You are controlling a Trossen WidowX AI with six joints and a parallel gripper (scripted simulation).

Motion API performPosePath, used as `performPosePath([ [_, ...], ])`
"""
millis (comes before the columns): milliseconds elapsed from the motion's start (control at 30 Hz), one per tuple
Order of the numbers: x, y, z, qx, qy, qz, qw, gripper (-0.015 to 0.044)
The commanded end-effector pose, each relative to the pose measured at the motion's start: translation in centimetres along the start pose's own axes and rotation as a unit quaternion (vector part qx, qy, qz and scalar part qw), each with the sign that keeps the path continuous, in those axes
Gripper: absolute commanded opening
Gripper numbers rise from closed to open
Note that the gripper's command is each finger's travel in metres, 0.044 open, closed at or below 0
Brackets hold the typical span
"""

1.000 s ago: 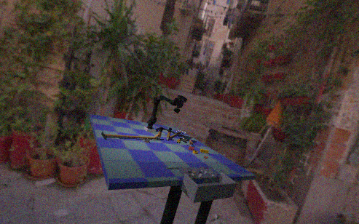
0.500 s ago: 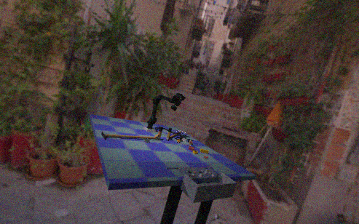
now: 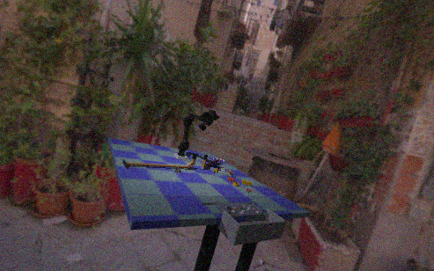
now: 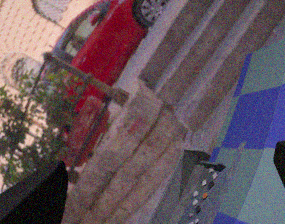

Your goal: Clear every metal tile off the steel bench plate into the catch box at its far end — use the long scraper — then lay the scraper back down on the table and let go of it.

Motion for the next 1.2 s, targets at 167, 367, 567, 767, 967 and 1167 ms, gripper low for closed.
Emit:
performPosePath([
  [167, -1.3, 3.3, 0.6, -0.010, -0.020, -0.052, 0.998, 0.0440],
  [367, -2.4, 5.4, 0.8, -0.015, -0.038, -0.088, 0.995, 0.0440],
  [567, -3.5, 7.4, 0.9, -0.018, -0.057, -0.122, 0.991, 0.0440],
  [767, -4.6, 9.3, 0.7, -0.020, -0.076, -0.155, 0.985, 0.0440],
  [967, -5.6, 11.2, 0.3, -0.020, -0.096, -0.186, 0.978, 0.0440],
  [1167, -6.7, 13.0, -0.2, -0.018, -0.117, -0.216, 0.969, 0.0440],
])
Point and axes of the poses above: the point midway between the two fingers, 35 mm back from their tips, its own z axis out along the fingers, its own x axis across the jaws, y = z × x, the point moved 7 cm from there along -z, back along the fingers, and after that the axes turned 2 degrees about z, right-handed, at the moved point
